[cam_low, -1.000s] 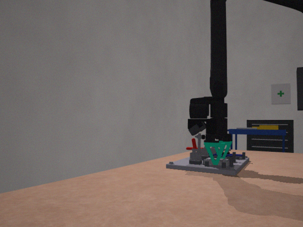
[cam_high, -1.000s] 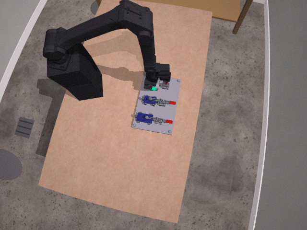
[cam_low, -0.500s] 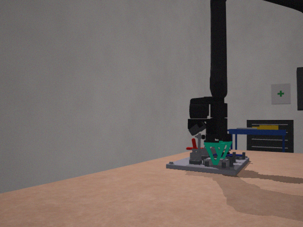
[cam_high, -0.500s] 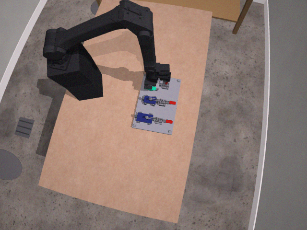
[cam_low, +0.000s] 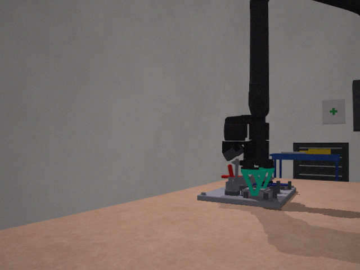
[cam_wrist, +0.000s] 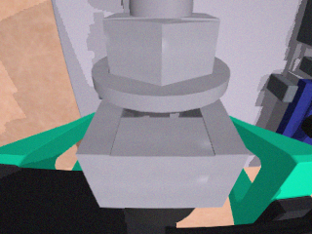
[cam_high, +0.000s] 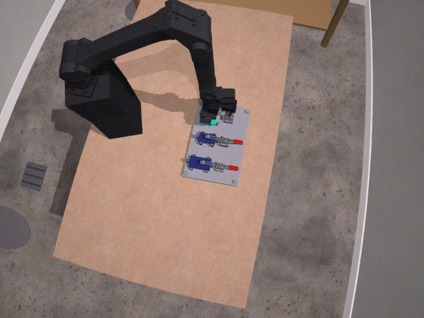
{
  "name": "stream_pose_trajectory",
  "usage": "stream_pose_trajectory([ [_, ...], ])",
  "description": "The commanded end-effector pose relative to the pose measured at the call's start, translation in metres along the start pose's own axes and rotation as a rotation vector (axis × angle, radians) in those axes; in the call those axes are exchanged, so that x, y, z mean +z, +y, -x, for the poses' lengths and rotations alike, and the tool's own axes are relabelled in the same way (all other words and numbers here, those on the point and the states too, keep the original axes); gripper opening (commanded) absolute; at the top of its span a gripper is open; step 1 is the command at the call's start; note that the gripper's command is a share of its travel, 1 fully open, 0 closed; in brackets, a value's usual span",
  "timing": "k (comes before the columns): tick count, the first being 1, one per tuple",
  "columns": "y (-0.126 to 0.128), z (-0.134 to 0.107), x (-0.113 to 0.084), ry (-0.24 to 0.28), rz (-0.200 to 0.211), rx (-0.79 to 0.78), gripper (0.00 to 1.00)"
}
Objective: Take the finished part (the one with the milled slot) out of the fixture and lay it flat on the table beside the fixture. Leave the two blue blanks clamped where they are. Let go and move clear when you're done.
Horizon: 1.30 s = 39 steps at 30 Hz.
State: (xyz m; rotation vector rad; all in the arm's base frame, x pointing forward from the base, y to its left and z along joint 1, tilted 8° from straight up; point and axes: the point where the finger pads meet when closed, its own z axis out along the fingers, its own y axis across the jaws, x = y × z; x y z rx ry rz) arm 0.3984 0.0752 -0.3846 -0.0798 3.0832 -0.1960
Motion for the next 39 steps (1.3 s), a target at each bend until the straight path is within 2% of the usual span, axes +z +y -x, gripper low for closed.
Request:
stream_pose_trajectory([
  [1,-0.0053,-0.0018,0.0038,0.016,-0.001,0.004,0.92],
  [39,-0.0052,0.0009,-0.0001,0.015,-0.001,0.005,0.92],
])
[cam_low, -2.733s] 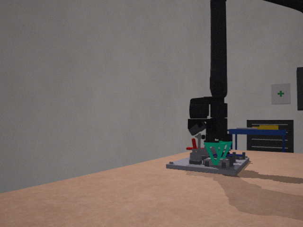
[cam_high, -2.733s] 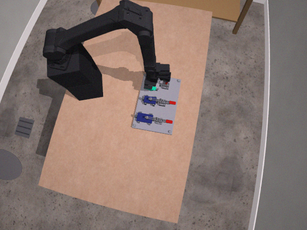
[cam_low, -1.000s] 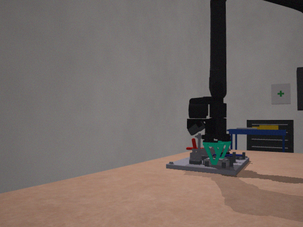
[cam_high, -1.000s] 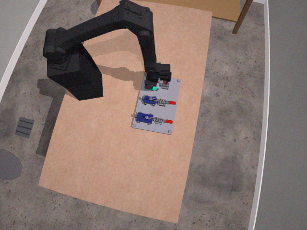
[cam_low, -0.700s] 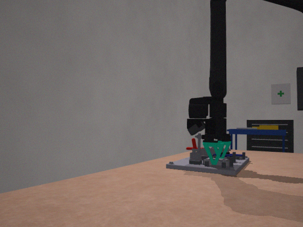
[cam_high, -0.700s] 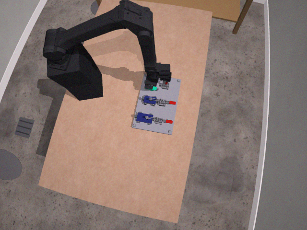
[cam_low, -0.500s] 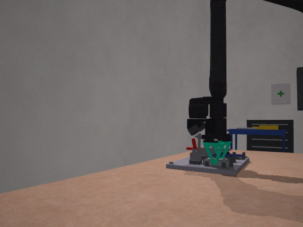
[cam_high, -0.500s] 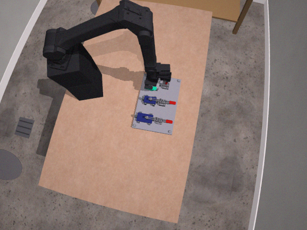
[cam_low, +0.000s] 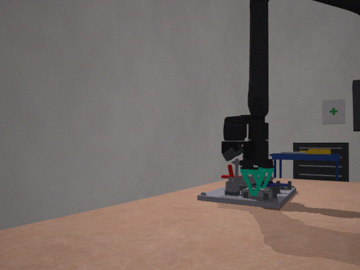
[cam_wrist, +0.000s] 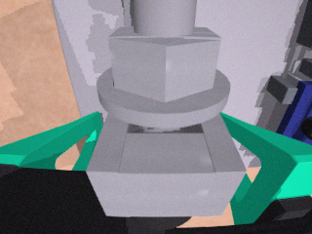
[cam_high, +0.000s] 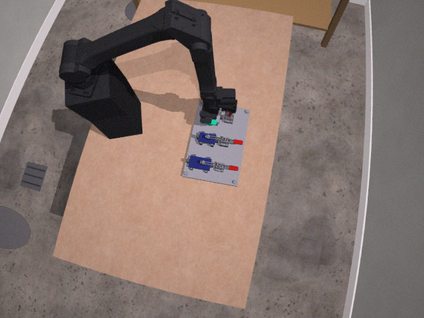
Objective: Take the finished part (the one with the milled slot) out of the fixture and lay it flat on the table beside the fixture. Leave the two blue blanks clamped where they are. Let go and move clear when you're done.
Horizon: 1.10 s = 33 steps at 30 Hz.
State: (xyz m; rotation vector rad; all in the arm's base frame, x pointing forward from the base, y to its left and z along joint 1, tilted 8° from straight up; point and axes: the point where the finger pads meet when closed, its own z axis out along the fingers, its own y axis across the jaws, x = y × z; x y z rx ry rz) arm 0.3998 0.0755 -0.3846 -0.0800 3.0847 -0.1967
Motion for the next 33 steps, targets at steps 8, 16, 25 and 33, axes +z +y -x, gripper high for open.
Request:
stream_pose_trajectory([
  [8,-0.0057,-0.0007,-0.0015,0.013,-0.001,0.005,0.92],
  [16,-0.0058,-0.0007,-0.0025,0.013,-0.001,0.005,0.92],
  [25,-0.0059,-0.0008,-0.0037,0.013,-0.001,0.005,0.92],
  [33,-0.0060,-0.0013,-0.0038,0.013,-0.001,0.005,0.92],
])
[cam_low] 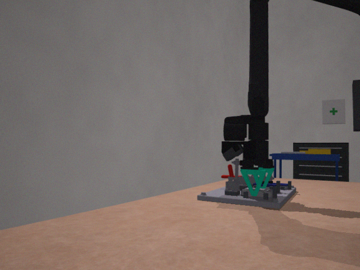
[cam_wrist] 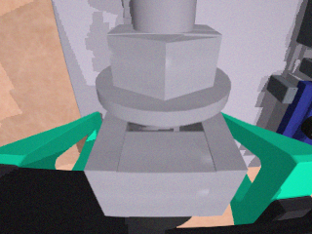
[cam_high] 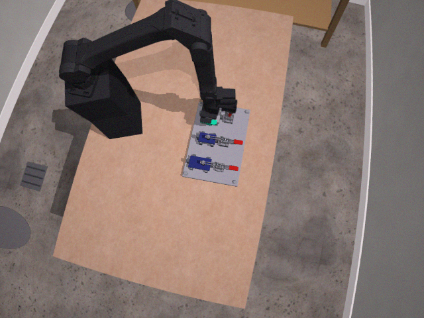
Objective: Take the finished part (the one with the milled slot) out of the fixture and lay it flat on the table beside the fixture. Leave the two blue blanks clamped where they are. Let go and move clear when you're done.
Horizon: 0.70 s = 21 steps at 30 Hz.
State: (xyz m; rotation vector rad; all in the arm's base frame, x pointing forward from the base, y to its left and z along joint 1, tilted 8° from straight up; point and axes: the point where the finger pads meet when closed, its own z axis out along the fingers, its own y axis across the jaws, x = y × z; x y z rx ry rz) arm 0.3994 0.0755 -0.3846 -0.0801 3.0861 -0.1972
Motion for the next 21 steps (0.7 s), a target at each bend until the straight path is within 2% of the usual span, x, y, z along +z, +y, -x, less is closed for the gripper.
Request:
stream_pose_trajectory([
  [1,-0.0060,-0.0010,-0.0038,0.012,-0.001,0.005,0.92],
  [21,-0.0059,0.0000,-0.0046,0.003,0.001,0.006,0.92],
])
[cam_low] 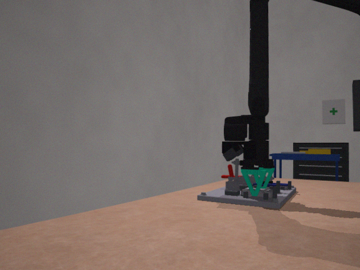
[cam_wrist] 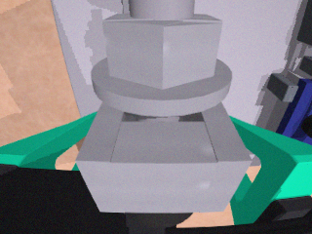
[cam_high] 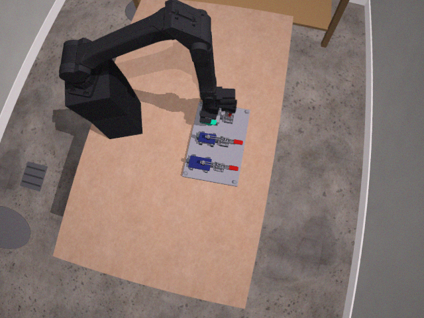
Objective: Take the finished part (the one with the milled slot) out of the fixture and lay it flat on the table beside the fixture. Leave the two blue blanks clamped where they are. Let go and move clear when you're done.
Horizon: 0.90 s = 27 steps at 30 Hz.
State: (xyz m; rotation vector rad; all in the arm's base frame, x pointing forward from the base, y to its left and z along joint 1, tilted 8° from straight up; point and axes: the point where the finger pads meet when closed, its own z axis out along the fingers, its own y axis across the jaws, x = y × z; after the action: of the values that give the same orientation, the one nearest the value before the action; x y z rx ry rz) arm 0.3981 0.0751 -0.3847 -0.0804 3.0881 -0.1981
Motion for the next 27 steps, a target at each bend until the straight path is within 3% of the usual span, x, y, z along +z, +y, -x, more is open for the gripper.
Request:
stream_pose_trajectory([
  [1,-0.0056,0.0014,-0.0046,0.000,0.001,0.007,0.92],
  [27,-0.0050,0.0064,-0.0063,-0.018,0.005,0.009,0.92],
])
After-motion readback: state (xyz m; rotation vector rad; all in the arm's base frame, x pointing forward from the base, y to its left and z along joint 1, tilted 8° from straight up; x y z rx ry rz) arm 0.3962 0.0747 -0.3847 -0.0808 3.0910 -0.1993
